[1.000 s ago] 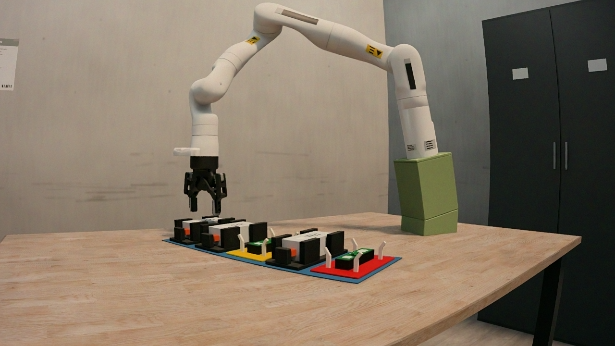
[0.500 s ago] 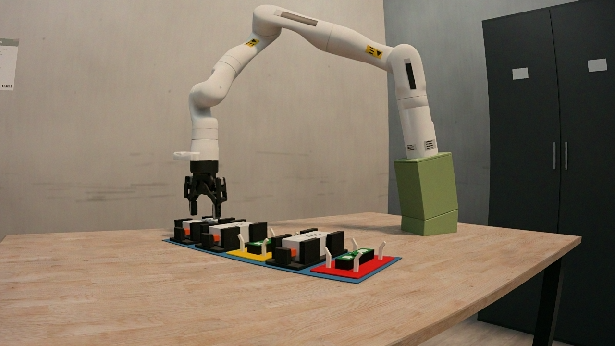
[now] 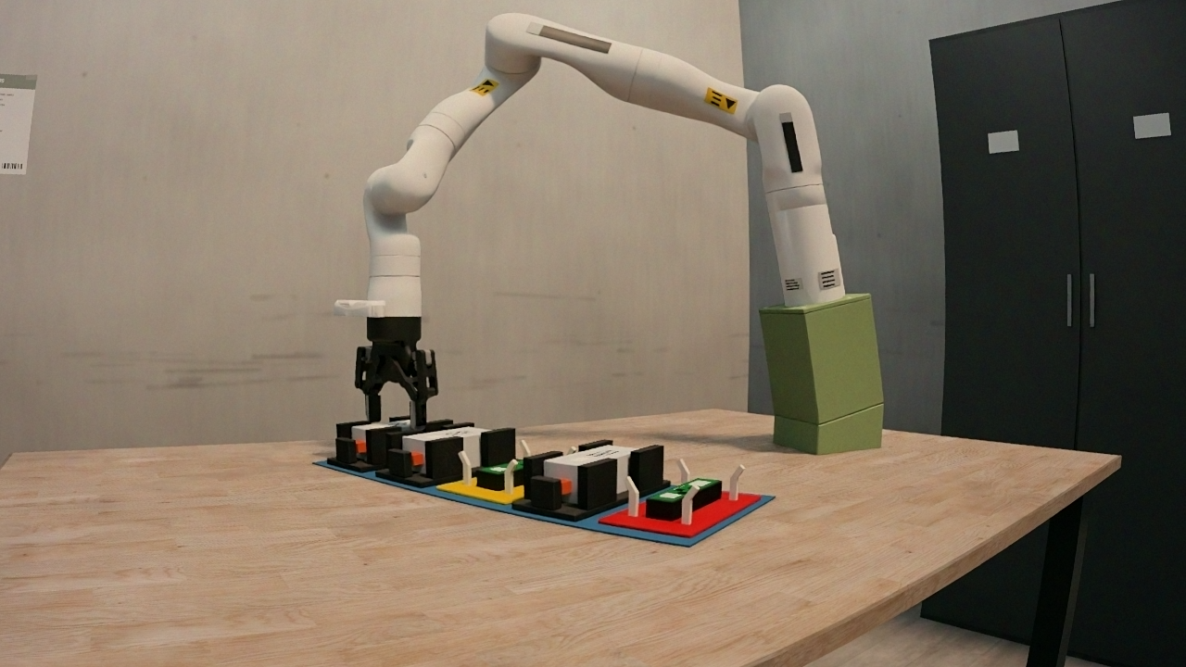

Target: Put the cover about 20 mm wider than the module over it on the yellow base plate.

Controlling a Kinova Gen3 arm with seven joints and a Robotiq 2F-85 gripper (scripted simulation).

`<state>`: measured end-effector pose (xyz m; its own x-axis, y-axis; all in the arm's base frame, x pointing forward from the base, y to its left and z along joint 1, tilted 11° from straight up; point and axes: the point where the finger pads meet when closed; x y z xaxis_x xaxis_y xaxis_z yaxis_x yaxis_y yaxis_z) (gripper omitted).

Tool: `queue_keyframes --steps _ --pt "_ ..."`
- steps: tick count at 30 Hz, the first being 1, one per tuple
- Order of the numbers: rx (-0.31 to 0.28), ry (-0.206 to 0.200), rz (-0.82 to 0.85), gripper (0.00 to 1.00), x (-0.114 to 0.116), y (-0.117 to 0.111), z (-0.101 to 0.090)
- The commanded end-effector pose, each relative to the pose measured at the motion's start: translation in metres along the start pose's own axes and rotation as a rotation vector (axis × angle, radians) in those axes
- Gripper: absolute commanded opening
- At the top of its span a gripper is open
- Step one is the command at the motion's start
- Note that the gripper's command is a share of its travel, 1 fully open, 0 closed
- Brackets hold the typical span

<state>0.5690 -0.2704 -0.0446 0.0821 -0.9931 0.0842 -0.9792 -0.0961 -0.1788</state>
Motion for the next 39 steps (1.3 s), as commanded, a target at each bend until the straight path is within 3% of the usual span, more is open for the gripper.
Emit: queue_keyframes --steps 1,37,38,39 --pt "0.002 0.001 0.000 1.00 0.001 -0.001 -0.001" --pt "0.002 0.001 0.000 1.00 0.001 -0.001 0.019" --pt "0.002 0.001 0.000 0.70 0.001 -0.001 0.019" --pt "0.002 0.001 0.000 0.70 0.001 -0.001 0.019"
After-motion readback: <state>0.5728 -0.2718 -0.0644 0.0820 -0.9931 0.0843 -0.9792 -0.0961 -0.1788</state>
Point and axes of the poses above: the point where the finger pads meet when closed, its own z axis out along the fingers, its own x axis across the jaws, y = z × x, and after that the axes turned 13 degrees about z, right-handed
